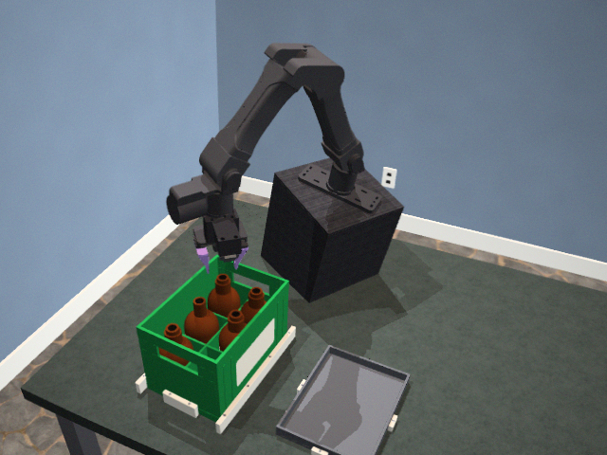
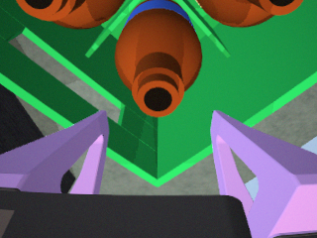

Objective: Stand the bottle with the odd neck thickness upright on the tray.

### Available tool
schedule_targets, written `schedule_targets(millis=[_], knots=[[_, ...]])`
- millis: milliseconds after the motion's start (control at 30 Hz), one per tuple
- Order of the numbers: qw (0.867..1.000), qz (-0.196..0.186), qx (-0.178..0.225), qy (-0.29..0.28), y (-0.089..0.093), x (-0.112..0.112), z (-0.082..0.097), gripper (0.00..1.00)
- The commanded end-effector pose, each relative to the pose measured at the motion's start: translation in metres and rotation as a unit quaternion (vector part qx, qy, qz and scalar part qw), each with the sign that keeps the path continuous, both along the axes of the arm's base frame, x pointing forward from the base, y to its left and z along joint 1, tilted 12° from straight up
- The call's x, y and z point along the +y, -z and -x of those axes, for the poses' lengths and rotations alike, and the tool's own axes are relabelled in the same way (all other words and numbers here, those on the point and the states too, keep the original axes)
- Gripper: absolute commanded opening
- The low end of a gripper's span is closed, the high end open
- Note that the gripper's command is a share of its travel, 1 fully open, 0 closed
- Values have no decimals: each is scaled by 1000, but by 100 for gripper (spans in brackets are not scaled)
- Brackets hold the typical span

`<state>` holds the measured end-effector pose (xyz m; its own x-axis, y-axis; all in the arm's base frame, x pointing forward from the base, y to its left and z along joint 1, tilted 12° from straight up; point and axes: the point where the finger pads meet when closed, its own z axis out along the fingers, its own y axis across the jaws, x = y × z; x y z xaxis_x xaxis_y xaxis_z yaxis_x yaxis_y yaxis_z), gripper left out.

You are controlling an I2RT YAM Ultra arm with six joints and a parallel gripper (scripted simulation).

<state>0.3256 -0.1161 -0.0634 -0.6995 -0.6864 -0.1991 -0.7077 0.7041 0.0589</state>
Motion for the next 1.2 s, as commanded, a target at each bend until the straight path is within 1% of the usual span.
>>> schedule_targets(millis=[0,367,667,1167], knots=[[1000,-6,-4,1,1,5,1,61],[1000,-6,-4,1,1,6,1,61],[1000,-2,-11,2,-4,6,-1,61],[1000,-2,-12,4,-5,4,-1,61]])
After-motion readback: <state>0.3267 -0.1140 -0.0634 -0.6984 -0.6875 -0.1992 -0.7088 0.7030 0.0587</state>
